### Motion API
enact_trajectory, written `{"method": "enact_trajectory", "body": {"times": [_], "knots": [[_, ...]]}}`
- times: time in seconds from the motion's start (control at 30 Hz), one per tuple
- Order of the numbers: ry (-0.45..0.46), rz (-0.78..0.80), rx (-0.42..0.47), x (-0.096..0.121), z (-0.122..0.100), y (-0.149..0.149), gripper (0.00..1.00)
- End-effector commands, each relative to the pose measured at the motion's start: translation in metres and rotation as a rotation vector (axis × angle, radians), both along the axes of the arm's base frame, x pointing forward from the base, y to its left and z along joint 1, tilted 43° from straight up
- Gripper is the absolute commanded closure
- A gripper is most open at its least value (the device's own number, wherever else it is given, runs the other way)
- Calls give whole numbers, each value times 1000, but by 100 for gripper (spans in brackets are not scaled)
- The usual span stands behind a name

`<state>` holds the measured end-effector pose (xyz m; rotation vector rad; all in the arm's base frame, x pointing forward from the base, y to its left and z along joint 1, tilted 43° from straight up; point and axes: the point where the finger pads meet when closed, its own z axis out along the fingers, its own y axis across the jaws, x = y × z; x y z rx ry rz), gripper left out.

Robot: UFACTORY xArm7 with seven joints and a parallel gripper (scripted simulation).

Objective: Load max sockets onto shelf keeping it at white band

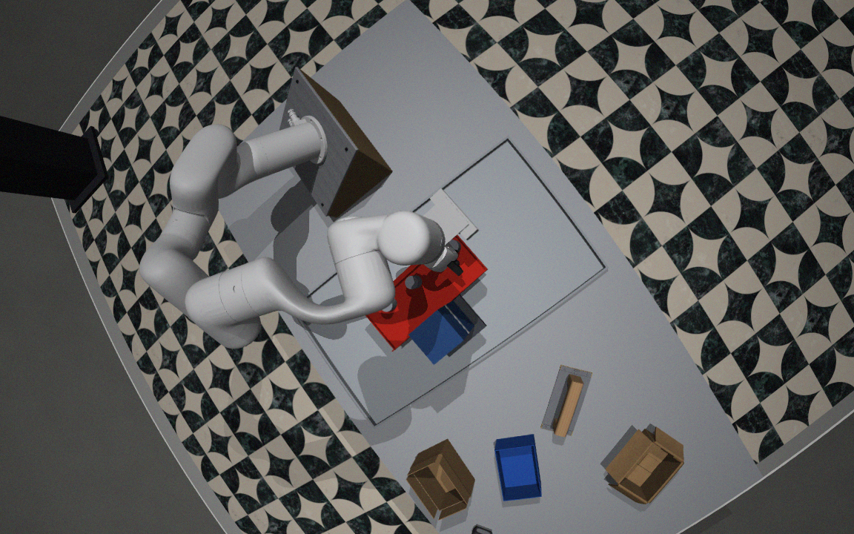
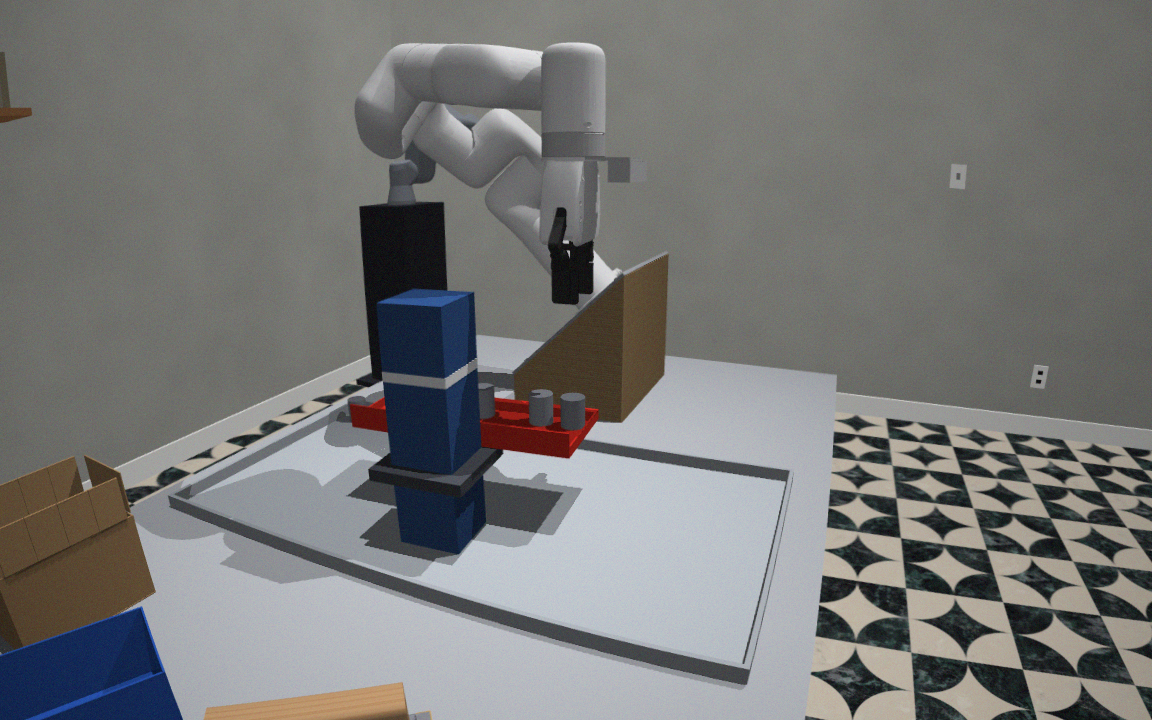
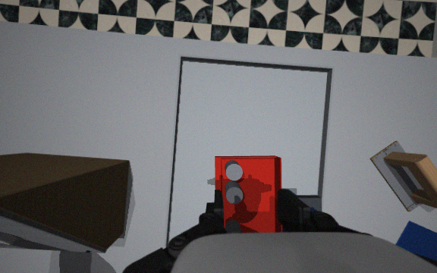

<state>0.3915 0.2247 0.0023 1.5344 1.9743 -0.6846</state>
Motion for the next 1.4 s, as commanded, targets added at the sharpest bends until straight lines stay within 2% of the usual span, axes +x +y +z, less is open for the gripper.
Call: {"method": "enact_trajectory", "body": {"times": [0.0, 0.13, 0.2, 0.23, 0.27, 0.3, 0.43, 0.5, 0.57, 0.63, 0.77, 1.0, 1.1, 1.17, 1.2, 1.23, 1.27, 1.33, 1.37], "knots": [[1, 5, 12, -3, 9, 1, 0], [16, 20, 46, -32, 57, -20, 0], [16, 20, 46, -32, 57, -20, 0], [17, 23, 50, -44, 71, -30, 0], [17, 23, 50, -44, 71, -30, 0], [17, 25, 50, -56, 83, -42, 0], [17, 25, 50, -56, 83, -42, 0], [11, 22, 37, -80, 100, -68, 0], [11, 22, 37, -80, 100, -68, 0], [3, 12, 18, -98, 109, -91, 0], [-2, 3, 4, -108, 112, -105, 0], [-12, 69, -6, -111, 124, -97, 0], [-45, 266, -40, -122, 161, -71, 0], [-45, 266, -40, -122, 161, -71, 0], [-61, 355, -55, -129, 178, -60, 0], [-61, 355, -55, -129, 178, -60, 0], [-79, 450, -72, -139, 197, -48, 0], [-79, 450, -72, -139, 197, -48, 0], [-99, 547, -90, -151, 215, -37, 0]]}}
